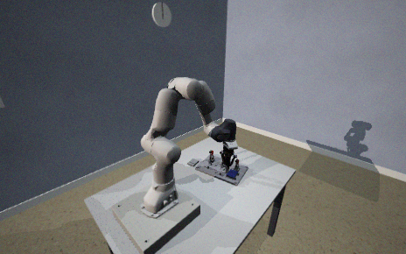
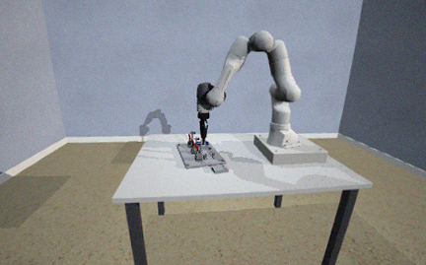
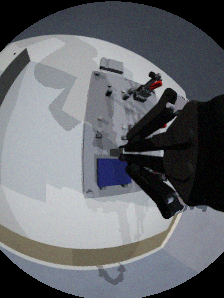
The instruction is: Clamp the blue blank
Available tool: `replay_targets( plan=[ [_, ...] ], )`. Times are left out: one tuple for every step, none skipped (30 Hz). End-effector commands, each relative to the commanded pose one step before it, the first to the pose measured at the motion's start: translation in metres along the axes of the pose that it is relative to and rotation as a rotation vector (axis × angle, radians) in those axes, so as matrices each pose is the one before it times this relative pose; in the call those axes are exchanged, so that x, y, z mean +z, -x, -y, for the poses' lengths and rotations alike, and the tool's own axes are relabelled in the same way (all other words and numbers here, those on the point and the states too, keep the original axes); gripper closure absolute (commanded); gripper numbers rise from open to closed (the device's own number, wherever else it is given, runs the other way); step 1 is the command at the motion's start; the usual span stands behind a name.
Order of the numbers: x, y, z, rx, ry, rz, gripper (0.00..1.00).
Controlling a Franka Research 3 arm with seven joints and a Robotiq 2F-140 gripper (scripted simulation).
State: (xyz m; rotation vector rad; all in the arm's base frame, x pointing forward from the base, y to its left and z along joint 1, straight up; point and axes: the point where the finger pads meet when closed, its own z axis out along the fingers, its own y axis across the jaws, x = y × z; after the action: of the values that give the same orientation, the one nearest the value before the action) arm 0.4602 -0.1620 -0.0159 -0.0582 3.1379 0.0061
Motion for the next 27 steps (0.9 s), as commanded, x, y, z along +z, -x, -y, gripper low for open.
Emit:
replay_targets(
  plan=[
    [0.00067, -0.00066, 0.00184, -0.00848, 0.00112, -0.00284, 1.00],
    [0.00000, -0.00001, 0.00090, 0.00000, 0.00000, 0.00000, 1.00],
    [0.00000, -0.00001, 0.00069, 0.00000, 0.00000, 0.00000, 1.00],
    [0.00000, 0.00000, 0.00035, 0.00000, 0.00000, 0.00000, 1.00],
    [0.00000, 0.00000, 0.00006, 0.00000, 0.00000, 0.00000, 1.00],
    [0.00000, 0.00000, 0.00000, 0.00000, 0.00000, 0.00000, 1.00],
    [0.00000, 0.00000, 0.00000, 0.00000, 0.00000, 0.00000, 1.00],
    [0.00000, 0.00000, 0.00000, 0.00000, 0.00000, 0.00000, 1.00],
    [0.00000, 0.00000, 0.00000, 0.00000, 0.00000, 0.00000, 1.00],
    [0.00000, 0.00000, 0.00000, 0.00000, 0.00000, 0.00000, 1.00],
    [0.00000, 0.00000, 0.00000, 0.00000, 0.00000, 0.00000, 1.00],
    [0.00000, 0.00000, 0.00000, 0.00000, 0.00000, 0.00000, 1.00],
    [0.00000, 0.00000, 0.00000, 0.00000, 0.00000, 0.00000, 1.00],
    [0.00000, 0.00000, 0.00000, 0.00000, 0.00000, 0.00000, 1.00],
    [0.00000, 0.00000, 0.00000, 0.00000, 0.00000, 0.00000, 1.00],
    [0.00000, 0.00000, 0.00005, 0.00000, 0.00000, 0.00000, 1.00],
    [0.00000, 0.00000, 0.00030, 0.00000, 0.00000, 0.00000, 1.00],
    [0.00000, 0.00000, 0.00058, 0.00000, 0.00000, 0.00000, 1.00],
    [0.00000, 0.00000, 0.00076, 0.00000, 0.00000, 0.00000, 1.00],
    [0.00000, 0.00000, 0.00076, 0.00000, 0.00000, 0.00000, 1.00],
    [0.00000, 0.00000, 0.00058, 0.00000, 0.00000, 0.00000, 1.00],
    [0.00000, 0.00000, 0.00030, 0.00000, 0.00000, 0.00000, 1.00],
    [0.00000, 0.00000, 0.00005, 0.00000, 0.00000, 0.00000, 1.00],
    [0.00000, 0.00000, 0.00000, 0.00000, 0.00000, 0.00000, 1.00],
    [0.00000, 0.00000, 0.00000, 0.00000, 0.00000, 0.00000, 1.00],
    [0.00000, 0.00000, 0.00000, 0.00000, 0.00000, 0.00000, 1.00],
    [0.00000, 0.00000, 0.00000, 0.00000, 0.00000, 0.00000, 1.00]
  ],
)
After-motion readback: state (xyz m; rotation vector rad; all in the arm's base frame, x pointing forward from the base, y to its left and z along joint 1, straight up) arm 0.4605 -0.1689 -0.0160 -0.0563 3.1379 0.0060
